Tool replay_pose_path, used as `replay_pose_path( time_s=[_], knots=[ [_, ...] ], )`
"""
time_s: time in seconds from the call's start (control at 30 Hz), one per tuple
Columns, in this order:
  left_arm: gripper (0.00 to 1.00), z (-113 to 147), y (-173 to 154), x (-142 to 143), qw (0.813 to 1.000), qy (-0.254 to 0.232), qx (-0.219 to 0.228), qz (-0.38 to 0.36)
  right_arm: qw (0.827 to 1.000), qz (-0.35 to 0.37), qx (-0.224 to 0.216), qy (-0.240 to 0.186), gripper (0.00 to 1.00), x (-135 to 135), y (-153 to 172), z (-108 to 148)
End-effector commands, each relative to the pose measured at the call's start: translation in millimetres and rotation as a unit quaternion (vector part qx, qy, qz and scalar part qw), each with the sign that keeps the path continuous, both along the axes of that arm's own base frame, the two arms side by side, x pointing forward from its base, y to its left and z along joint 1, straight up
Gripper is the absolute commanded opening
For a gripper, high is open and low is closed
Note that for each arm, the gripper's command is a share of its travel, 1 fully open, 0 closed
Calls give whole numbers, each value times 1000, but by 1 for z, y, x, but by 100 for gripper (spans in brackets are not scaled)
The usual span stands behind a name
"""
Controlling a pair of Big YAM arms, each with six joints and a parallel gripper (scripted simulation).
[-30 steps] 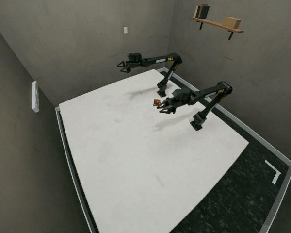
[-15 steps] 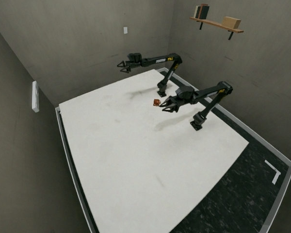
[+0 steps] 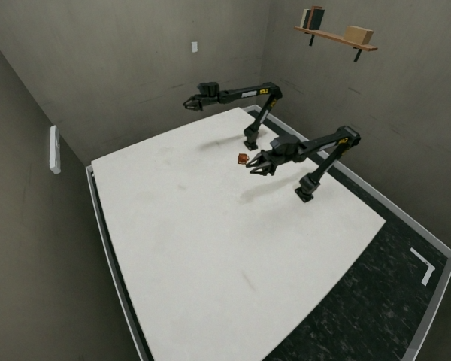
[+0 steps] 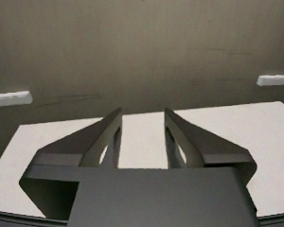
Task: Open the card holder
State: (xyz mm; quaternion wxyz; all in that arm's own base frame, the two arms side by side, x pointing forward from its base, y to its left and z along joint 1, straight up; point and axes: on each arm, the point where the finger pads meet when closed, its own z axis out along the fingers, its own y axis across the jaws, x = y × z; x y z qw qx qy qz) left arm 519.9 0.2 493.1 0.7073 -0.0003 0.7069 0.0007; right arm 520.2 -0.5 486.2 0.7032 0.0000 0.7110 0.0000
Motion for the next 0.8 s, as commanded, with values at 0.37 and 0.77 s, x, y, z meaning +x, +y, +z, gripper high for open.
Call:
replay_pose_path(
  time_s=[0.37, 0.77],
  knots=[
    [36, 2, -8, -4, 1000, -6, -4, -9, 1000, 0, 0, -23, 36, -2, 0, 26],
    [36, 2, -8, -3, 1000, -7, -4, -9, 1000, 0, 0, -23, 36, -2, 0, 26]
  ],
)
